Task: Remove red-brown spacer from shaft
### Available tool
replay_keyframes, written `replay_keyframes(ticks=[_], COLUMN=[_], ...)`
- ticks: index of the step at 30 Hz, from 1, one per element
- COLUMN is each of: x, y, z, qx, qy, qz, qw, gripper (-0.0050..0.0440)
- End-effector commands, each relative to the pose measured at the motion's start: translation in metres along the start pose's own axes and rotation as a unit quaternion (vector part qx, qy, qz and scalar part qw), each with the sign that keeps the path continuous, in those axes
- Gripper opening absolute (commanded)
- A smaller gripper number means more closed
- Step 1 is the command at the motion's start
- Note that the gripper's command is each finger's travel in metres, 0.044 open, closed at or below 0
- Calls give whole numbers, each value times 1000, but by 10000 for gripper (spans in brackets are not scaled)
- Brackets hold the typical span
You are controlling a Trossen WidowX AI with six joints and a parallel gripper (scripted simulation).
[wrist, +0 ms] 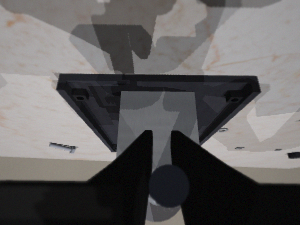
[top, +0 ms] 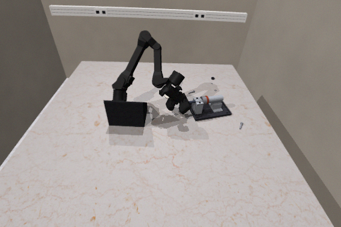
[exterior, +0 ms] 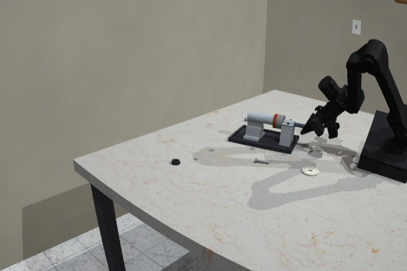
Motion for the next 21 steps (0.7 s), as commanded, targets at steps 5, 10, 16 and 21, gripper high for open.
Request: replay_keyframes(ticks=[5,10,16,21], x=[-2,-2,-3,-5], y=[5,5,5,4], z=[-2,-2,-2,-4], qx=[-8,-8,-8,-11], qy=[3,3,3,5], qz=[8,8,8,9], qw=[1000,1000,1000,1000], gripper=[-50,-50,-50,-50])
Point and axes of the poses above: the point midway between the two fingers, 35 mm back from their tips, its own x axis out along the fingers, its own z axis across the jaws, y = z × x, the point moved 5 cm from there along -x, back along the fingers, and after that the axes turned 6 degrees about x, right-handed, at the moved point
